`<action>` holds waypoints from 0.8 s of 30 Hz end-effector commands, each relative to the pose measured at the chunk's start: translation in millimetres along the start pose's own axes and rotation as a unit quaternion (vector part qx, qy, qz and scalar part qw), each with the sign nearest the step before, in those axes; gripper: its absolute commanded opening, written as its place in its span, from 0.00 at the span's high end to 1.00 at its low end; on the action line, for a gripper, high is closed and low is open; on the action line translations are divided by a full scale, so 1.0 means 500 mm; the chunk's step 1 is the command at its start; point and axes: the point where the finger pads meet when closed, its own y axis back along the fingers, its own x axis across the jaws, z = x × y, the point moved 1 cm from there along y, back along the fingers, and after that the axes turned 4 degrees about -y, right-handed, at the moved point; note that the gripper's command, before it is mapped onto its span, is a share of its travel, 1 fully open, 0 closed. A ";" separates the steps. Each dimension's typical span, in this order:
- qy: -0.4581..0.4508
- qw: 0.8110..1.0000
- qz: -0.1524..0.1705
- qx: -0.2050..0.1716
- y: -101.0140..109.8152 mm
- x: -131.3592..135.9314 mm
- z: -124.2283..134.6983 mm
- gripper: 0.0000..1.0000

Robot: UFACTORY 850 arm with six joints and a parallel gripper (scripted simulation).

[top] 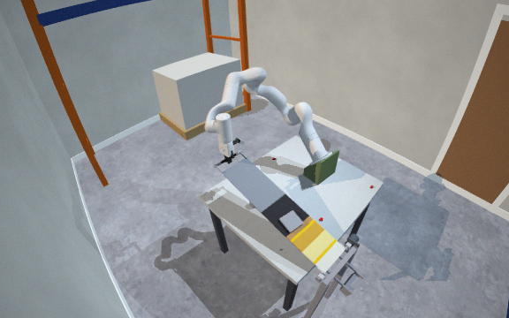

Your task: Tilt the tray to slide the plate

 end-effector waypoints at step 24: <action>-0.001 1.000 0.001 -0.001 -0.006 -0.002 0.002 1.00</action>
